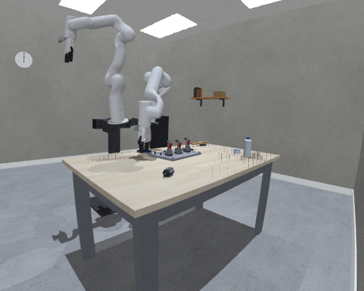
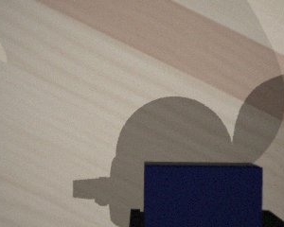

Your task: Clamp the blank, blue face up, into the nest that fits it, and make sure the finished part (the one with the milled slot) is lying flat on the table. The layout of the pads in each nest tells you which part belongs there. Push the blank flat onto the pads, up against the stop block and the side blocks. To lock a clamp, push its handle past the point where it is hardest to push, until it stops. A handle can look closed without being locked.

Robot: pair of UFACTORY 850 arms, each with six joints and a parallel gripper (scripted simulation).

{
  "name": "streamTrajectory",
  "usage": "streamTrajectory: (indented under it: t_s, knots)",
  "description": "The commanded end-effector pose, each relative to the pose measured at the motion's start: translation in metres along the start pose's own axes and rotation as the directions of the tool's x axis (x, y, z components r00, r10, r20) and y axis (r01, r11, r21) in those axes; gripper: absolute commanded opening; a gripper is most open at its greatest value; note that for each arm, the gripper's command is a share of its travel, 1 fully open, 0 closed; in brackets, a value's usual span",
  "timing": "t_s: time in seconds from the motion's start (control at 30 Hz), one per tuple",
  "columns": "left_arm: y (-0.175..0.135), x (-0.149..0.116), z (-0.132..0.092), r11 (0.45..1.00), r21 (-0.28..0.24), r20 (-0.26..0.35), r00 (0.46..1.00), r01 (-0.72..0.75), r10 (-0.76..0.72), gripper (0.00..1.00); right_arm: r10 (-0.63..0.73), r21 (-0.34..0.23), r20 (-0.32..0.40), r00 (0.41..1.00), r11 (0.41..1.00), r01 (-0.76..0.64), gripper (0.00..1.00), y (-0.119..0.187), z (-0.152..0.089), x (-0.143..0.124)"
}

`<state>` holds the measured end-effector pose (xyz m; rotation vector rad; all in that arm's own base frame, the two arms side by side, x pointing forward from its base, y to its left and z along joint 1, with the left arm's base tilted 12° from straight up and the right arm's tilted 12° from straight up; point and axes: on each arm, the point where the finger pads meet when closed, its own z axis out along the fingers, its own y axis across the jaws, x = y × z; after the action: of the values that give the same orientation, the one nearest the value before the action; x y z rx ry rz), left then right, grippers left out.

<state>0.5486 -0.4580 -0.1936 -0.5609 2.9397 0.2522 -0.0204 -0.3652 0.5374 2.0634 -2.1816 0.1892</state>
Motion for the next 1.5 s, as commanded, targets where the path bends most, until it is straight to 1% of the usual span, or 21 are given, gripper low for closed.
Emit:
streamTrajectory:
  t_s: [0.0,0.1,0.6,0.67,1.03,1.47]
  knots:
    - [-0.001,-0.001,-0.017,1.000,0.003,0.001,1.000,0.000,0.000,0.00,0.000,0.000,-0.002,1.000,1.000,0.000,1.00,0.000,-0.001,0.000]
    - [-0.001,-0.001,-0.020,1.000,0.003,0.001,1.000,0.000,0.000,0.00,0.000,0.000,-0.002,1.000,1.000,0.000,1.00,0.000,-0.001,0.000]
    - [-0.001,-0.001,-0.062,1.000,0.003,0.001,1.000,0.000,0.000,0.00,0.000,0.000,-0.002,1.000,1.000,0.000,1.00,0.000,-0.001,0.000]
    - [-0.001,-0.001,-0.062,1.000,0.003,0.001,1.000,0.000,0.000,0.00,0.000,0.000,-0.002,1.000,1.000,0.000,1.00,0.000,-0.001,0.000]
    - [-0.001,-0.001,-0.077,1.000,0.003,0.001,1.000,0.000,0.000,0.00,0.000,0.000,-0.002,1.000,1.000,0.000,1.00,0.000,-0.001,0.000]
    - [-0.001,-0.001,-0.080,1.000,0.003,0.001,1.000,0.000,0.000,0.00,0.000,0.000,-0.002,1.000,1.000,0.000,1.00,0.000,-0.001,0.000]
